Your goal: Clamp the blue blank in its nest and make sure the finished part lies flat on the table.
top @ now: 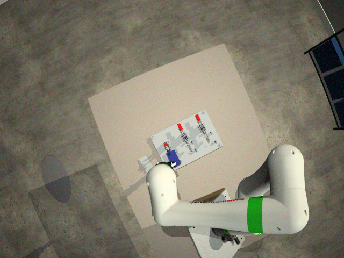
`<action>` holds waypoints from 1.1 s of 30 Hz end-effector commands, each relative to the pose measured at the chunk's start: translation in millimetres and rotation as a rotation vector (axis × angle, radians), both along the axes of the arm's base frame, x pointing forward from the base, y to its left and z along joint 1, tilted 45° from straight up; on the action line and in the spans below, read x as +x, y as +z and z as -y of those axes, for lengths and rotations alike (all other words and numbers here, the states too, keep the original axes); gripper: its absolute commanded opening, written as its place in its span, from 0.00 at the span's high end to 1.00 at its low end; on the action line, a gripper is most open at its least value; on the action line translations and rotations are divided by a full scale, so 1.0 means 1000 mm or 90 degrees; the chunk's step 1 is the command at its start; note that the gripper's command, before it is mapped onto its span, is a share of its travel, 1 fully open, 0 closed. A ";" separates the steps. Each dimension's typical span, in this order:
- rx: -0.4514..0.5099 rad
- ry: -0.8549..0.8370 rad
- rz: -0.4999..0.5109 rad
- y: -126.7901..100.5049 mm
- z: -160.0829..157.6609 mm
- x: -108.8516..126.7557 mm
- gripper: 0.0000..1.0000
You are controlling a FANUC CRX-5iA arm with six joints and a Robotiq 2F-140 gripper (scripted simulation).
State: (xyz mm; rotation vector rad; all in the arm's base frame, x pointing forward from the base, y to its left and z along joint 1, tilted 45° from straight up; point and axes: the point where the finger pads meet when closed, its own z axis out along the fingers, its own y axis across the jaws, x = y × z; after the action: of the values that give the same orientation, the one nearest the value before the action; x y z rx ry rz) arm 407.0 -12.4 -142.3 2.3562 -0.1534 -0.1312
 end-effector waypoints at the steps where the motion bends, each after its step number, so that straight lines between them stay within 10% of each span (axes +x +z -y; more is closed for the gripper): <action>1: 0.000 0.000 0.000 0.003 0.002 -0.006 1.00; 18: 0.000 0.000 0.000 0.038 0.023 -0.076 1.00; 33: 0.000 0.000 0.000 0.030 0.034 -0.082 1.00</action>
State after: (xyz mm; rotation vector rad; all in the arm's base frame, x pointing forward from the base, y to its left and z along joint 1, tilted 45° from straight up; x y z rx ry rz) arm 325.5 -43.3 -109.3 2.3561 -0.1534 -0.1317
